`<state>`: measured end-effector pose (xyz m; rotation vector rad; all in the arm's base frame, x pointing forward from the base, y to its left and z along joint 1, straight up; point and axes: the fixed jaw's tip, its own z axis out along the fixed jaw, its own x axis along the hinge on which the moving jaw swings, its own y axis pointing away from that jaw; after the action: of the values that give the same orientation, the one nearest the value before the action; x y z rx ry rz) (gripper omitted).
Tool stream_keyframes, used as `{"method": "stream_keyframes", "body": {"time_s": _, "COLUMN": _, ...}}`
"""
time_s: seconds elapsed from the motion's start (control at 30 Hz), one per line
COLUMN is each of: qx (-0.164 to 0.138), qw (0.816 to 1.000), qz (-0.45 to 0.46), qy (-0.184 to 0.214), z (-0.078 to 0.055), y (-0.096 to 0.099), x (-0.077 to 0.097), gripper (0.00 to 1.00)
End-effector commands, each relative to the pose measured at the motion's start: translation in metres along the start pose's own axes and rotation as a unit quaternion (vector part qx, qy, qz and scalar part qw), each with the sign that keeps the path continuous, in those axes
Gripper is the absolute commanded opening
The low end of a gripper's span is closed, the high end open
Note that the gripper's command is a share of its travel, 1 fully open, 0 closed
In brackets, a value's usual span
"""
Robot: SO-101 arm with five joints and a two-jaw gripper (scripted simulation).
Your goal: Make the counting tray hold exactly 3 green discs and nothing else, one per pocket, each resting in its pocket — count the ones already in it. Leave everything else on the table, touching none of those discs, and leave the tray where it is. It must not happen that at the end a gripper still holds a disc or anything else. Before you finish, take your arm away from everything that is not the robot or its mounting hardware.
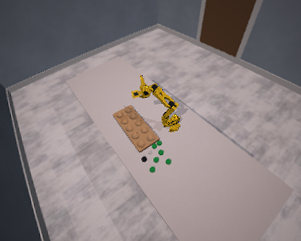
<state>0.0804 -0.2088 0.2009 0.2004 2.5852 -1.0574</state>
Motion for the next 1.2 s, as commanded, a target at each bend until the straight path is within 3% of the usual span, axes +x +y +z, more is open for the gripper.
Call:
{"method": "stream_keyframes", "body": {"time_s": 0.0, "qx": 0.001, "qw": 1.000, "qz": 0.000, "qy": -0.001, "z": -0.001, "y": 0.000, "x": 0.000, "gripper": 1.00}}
{"method": "stream_keyframes", "body": {"time_s": 0.53, "qx": 0.001, "qw": 1.000, "qz": 0.000, "qy": -0.001, "z": -0.001, "y": 0.000, "x": 0.000, "gripper": 1.00}}
{"method": "stream_keyframes", "body": {"time_s": 0.57, "qx": -0.019, "qw": 1.000, "qz": 0.000, "qy": 0.010, "z": 0.006, "y": 0.006, "x": 0.003, "gripper": 1.00}}
{"method": "stream_keyframes", "body": {"time_s": 1.17, "qx": -0.026, "qw": 0.998, "qz": -0.062, "qy": 0.002, "z": 0.001, "y": 0.014, "x": 0.003, "gripper": 1.00}}
